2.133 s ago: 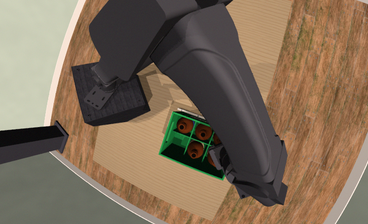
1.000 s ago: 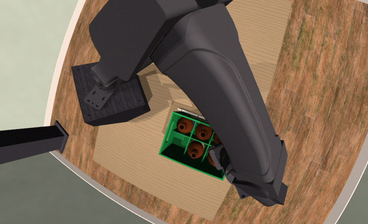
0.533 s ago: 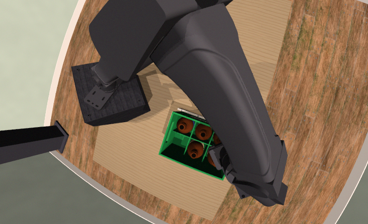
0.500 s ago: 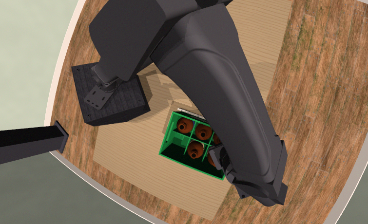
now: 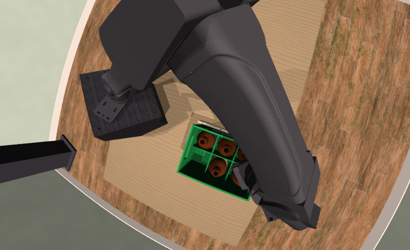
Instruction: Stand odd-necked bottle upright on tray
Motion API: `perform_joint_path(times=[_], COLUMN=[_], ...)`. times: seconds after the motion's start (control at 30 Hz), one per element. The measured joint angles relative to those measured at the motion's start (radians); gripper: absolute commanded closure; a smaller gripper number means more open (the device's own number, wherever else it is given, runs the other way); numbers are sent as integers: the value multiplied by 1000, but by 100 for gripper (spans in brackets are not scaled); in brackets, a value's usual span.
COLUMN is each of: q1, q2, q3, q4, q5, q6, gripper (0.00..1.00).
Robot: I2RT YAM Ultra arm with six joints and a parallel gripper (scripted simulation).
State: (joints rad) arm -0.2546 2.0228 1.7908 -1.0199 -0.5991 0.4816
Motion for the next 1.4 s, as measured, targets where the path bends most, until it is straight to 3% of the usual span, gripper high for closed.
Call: perform_joint_path(times=[1.4], q1=[35], q2=[32], q3=[-48], q4=[95], q5=[10], q6=[38], gripper=[39])
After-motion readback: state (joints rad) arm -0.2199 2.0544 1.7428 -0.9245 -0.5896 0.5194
